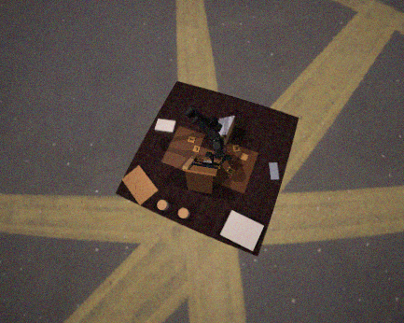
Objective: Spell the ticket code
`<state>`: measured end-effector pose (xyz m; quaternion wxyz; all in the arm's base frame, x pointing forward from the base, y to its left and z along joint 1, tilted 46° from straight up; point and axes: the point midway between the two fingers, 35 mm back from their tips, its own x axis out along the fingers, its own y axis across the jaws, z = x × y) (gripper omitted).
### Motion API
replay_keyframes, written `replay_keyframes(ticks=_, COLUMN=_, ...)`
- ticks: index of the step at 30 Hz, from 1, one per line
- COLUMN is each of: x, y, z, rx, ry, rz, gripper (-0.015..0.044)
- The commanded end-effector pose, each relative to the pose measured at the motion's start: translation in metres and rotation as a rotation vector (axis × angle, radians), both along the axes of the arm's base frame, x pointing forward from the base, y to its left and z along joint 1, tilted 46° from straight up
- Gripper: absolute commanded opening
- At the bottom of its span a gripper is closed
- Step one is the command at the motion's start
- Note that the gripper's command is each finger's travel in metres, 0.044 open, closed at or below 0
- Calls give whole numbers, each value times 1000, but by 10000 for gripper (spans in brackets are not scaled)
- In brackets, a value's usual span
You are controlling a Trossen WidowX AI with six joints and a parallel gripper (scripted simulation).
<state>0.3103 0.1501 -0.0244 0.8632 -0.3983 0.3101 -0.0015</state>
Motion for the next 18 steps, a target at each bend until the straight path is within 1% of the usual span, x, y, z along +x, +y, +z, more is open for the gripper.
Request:
replay_keyframes(ticks=1, x=0, y=-2, z=1, rx=-2, ry=4, rz=3, gripper=0)
replay_keyframes(ticks=18, x=2, y=-6, z=6, rx=-2, ry=4, rz=3, gripper=0)
